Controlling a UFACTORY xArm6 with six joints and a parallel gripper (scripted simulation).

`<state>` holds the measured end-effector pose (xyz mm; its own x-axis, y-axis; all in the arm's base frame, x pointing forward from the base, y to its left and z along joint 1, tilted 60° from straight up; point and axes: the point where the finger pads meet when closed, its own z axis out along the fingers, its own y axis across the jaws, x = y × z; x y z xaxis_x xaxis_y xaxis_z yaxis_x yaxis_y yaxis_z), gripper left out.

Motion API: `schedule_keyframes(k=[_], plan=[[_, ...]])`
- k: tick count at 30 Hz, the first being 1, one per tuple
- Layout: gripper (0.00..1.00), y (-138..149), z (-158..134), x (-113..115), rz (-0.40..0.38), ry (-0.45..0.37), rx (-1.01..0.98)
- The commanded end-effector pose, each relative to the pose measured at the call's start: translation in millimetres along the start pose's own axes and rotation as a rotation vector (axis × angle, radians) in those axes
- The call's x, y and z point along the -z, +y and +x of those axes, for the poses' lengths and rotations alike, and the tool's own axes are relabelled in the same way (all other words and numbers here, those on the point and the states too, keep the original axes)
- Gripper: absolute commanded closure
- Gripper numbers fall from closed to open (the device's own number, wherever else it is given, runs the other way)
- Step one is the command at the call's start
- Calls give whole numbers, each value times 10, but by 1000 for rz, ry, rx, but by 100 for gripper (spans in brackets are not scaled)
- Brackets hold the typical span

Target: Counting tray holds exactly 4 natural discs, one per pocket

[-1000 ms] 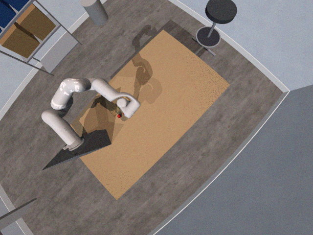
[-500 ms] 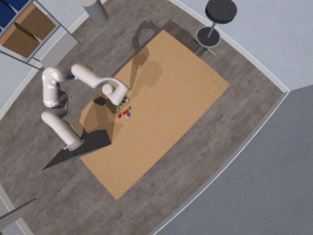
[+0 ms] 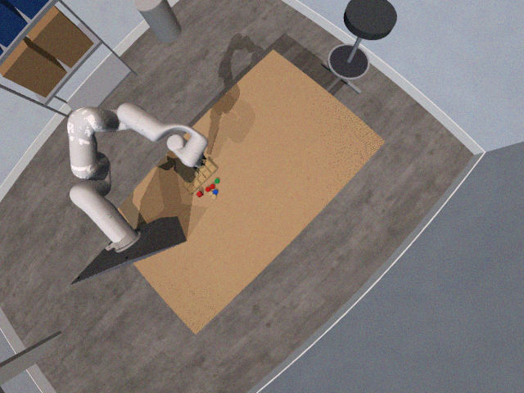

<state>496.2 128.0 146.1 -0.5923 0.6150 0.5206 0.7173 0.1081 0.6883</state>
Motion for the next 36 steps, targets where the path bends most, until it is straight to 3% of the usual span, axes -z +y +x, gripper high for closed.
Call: schedule_keyframes(k=[1,21,35,36], plan=[[100,-16,-5,-209,1,0,-6],[100,-3,-11,-418,-2,2,-5],[100,-2,-12,-423,-2,2,-5],[53,-2,-12,-423,-2,2,-5]])
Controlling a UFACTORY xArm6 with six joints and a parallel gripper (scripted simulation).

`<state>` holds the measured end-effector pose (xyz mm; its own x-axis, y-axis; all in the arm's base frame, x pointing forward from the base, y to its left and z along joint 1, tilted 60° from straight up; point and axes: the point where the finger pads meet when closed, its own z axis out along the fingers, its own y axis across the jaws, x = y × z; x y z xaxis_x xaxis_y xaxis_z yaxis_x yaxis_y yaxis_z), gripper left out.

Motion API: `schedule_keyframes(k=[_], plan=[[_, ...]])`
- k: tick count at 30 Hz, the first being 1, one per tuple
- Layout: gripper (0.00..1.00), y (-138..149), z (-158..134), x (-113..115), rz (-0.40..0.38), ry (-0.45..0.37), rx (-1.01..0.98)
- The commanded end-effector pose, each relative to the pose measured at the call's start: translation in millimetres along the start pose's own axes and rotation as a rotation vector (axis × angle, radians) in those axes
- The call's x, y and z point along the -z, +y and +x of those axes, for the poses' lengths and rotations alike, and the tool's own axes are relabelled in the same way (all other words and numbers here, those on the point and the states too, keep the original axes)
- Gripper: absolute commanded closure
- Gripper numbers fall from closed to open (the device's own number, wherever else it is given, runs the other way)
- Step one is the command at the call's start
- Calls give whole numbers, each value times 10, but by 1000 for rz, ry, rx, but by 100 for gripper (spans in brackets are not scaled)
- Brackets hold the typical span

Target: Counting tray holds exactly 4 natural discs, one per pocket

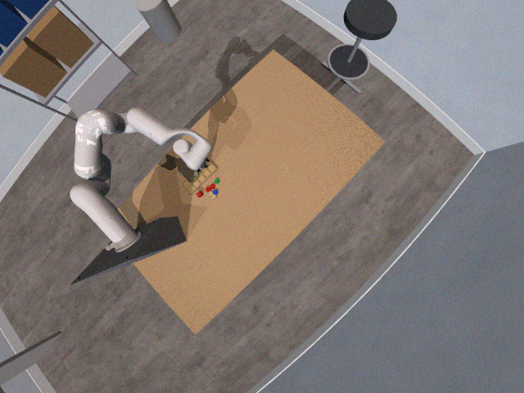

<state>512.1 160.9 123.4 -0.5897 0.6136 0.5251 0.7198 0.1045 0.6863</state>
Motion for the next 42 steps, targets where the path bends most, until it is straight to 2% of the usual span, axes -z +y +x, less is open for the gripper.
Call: schedule_keyframes(k=[1,34,35,37,39,42], plan=[[53,4,-2,7,-1,-1,0],[53,5,-2,18,-2,-1,0],[53,8,-4,84,-2,0,0],[53,9,-6,404,-2,0,0],[53,9,-6,404,-2,0,0],[53,8,-6,927,-2,0,0]])
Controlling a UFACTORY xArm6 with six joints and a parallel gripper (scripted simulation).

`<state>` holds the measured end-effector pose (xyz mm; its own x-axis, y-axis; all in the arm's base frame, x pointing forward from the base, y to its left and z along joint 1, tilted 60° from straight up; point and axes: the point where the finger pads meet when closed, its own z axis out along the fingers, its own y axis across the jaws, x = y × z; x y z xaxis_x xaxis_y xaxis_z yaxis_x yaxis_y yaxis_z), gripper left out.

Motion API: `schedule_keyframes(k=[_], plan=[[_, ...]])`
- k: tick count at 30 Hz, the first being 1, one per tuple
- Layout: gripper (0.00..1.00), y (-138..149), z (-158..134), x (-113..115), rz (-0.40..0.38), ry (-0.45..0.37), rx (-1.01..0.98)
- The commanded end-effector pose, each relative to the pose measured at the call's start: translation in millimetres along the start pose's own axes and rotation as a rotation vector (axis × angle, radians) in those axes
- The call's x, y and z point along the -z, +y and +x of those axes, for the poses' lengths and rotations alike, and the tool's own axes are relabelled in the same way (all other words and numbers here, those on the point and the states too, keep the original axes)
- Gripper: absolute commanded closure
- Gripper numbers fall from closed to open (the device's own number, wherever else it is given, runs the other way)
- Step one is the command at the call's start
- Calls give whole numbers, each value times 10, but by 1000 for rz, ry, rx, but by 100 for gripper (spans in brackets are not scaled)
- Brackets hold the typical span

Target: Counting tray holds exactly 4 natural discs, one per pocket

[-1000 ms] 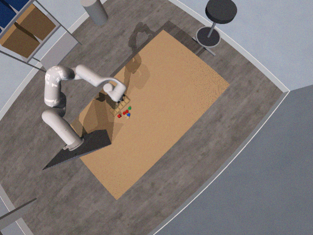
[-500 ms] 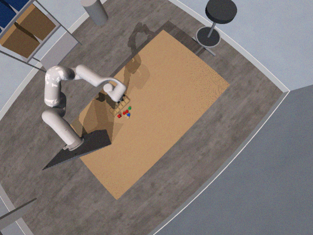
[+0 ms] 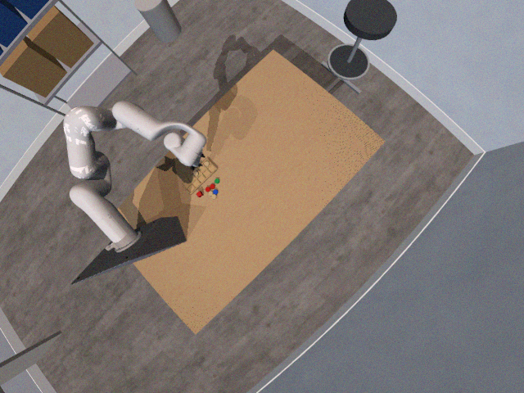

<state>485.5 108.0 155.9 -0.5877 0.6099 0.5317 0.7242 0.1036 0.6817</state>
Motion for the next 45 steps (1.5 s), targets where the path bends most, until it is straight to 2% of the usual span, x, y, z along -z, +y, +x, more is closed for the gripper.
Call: schedule_keyframes(k=[1,37,40,45], plan=[[53,28,-5,316,-5,-6,6],[53,15,-8,322,-4,-6,4],[53,-252,-195,294,-1,-9,4],[53,-1329,-650,190,-2,-9,5]])
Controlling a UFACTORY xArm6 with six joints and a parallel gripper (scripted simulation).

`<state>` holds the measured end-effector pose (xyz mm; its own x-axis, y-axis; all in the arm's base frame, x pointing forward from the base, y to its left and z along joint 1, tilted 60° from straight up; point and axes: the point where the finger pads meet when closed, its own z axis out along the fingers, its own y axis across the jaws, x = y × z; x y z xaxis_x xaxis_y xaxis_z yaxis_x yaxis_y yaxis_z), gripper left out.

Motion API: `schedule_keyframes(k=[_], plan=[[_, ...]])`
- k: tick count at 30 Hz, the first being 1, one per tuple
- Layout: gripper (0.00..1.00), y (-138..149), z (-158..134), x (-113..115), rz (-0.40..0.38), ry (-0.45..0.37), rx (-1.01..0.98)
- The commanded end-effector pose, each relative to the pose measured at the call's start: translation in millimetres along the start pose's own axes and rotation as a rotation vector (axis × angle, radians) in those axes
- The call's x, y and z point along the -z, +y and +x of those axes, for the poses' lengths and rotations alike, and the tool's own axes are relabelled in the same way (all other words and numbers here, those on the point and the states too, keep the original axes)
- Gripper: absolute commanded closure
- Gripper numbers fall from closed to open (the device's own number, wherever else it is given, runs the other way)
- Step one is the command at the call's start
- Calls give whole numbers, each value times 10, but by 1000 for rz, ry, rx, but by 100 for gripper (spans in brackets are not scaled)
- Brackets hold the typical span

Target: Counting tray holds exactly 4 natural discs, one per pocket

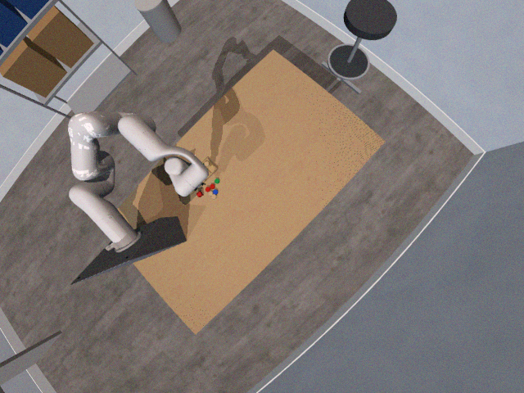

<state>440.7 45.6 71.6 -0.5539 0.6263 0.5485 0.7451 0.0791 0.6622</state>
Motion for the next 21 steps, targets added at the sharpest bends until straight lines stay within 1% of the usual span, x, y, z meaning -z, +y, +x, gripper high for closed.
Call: schedule_keyframes(k=[1,3,5,8,10,14,16,18,21], plan=[[53,-507,-132,-55,-2,9,43],[53,-507,-132,-55,-2,9,43],[53,-637,-156,-71,-4,11,43],[53,-641,-157,-99,-4,11,43],[53,-634,-159,-240,-5,12,43],[53,-633,-156,-771,-4,11,43],[53,-636,-151,-984,-4,11,43],[53,-640,-148,-1066,-4,11,43],[53,-640,-147,-1070,-4,11,43]])
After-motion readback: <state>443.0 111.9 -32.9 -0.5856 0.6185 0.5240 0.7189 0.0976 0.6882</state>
